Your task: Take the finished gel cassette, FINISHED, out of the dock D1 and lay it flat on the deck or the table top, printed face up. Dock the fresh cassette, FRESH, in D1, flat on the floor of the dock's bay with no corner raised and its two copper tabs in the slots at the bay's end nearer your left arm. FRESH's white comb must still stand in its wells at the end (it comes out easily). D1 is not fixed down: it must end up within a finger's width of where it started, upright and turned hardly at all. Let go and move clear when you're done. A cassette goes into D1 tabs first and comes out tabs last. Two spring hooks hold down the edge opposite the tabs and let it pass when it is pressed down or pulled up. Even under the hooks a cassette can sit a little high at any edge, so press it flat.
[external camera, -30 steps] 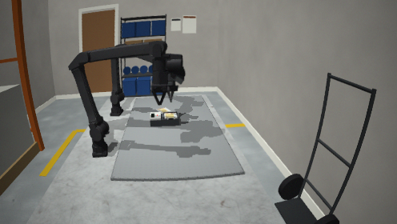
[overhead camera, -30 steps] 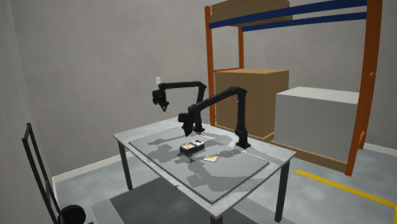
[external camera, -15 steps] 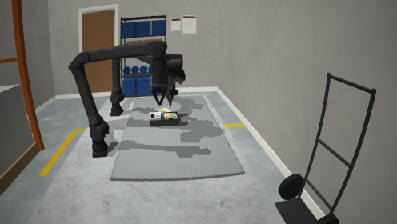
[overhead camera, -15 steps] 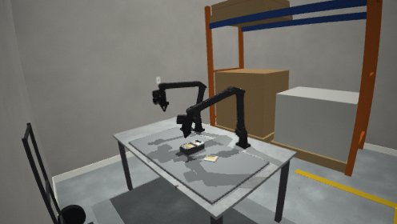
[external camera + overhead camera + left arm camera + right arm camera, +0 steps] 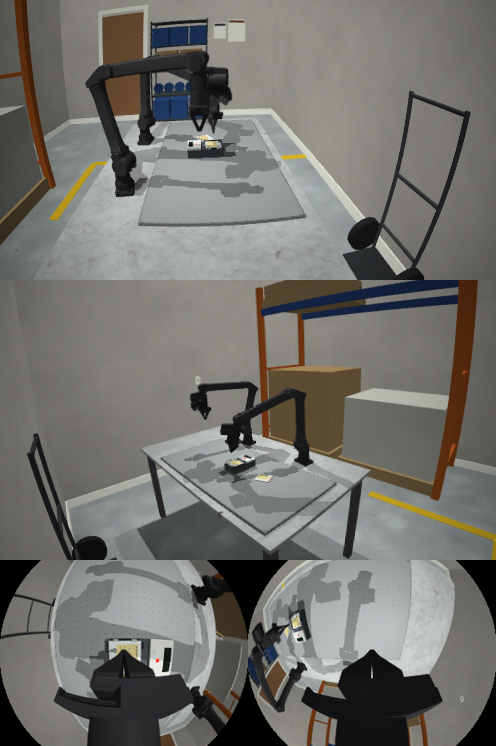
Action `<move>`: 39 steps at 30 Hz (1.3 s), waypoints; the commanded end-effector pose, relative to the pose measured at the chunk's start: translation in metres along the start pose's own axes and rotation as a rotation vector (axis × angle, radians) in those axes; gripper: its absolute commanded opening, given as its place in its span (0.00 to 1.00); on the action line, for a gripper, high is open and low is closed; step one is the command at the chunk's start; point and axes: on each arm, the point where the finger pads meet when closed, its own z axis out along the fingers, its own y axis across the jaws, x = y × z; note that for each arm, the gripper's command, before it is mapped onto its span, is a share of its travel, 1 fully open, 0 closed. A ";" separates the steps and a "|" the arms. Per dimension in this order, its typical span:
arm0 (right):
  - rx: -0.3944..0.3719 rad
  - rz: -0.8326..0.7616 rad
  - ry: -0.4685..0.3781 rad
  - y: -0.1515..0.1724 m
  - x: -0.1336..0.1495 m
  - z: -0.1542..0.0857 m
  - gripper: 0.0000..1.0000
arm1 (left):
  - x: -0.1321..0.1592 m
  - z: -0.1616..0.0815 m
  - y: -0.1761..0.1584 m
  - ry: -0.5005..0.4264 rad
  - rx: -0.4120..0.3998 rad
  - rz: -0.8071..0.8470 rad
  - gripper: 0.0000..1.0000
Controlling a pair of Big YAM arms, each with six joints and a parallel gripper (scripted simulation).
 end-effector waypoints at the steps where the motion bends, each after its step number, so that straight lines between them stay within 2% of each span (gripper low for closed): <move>1: -0.001 0.008 0.000 0.002 0.006 -0.005 0.00 | 0.012 0.002 0.004 0.004 -0.003 -0.024 0.00; 5: -0.001 0.008 0.000 0.002 0.006 -0.005 0.00 | 0.019 0.000 0.004 0.004 -0.003 -0.024 0.00; 23: -0.001 0.008 0.000 0.002 0.006 -0.005 0.00 | 0.018 -0.006 -0.001 0.000 -0.003 -0.002 0.00; 24: -0.001 0.008 0.000 0.002 0.006 -0.005 0.00 | 0.017 -0.005 0.000 0.002 -0.003 -0.007 0.98; 39: -0.001 0.008 0.000 0.002 0.006 -0.005 0.00 | 0.014 -0.003 0.002 0.002 -0.003 -0.007 0.98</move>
